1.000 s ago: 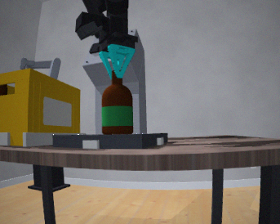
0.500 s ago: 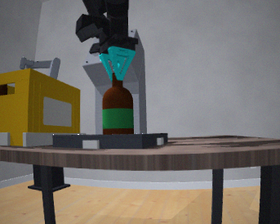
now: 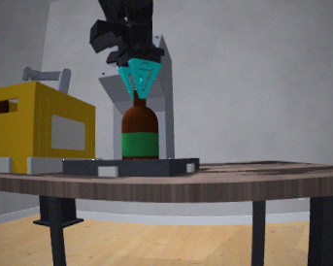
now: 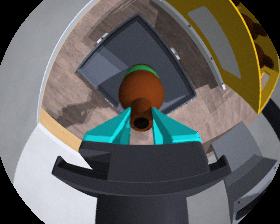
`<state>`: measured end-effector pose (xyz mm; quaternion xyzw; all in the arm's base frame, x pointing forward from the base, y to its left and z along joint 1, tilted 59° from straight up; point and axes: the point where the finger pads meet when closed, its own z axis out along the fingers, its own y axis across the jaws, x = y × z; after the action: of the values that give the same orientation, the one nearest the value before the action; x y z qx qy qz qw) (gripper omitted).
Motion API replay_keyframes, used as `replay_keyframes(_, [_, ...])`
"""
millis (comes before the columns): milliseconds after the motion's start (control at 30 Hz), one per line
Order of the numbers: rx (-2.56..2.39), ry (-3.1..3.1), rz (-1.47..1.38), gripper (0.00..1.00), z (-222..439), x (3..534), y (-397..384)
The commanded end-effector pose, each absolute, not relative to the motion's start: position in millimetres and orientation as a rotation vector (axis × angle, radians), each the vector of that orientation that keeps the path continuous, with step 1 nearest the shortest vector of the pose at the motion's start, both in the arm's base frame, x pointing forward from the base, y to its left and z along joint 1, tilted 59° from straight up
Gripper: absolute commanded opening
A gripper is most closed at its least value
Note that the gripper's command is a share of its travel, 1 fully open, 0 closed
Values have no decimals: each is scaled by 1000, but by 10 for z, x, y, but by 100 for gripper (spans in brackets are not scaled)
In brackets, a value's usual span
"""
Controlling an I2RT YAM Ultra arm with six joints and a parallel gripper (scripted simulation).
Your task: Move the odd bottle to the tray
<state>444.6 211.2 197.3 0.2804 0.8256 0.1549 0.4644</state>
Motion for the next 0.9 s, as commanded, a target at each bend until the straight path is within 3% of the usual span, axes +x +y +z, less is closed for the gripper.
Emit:
replay_keyframes(0, [676,1988,424,0,2169,4491,2197])
replay_keyframes(867, [677,1988,424,0,2156,4518,2192])
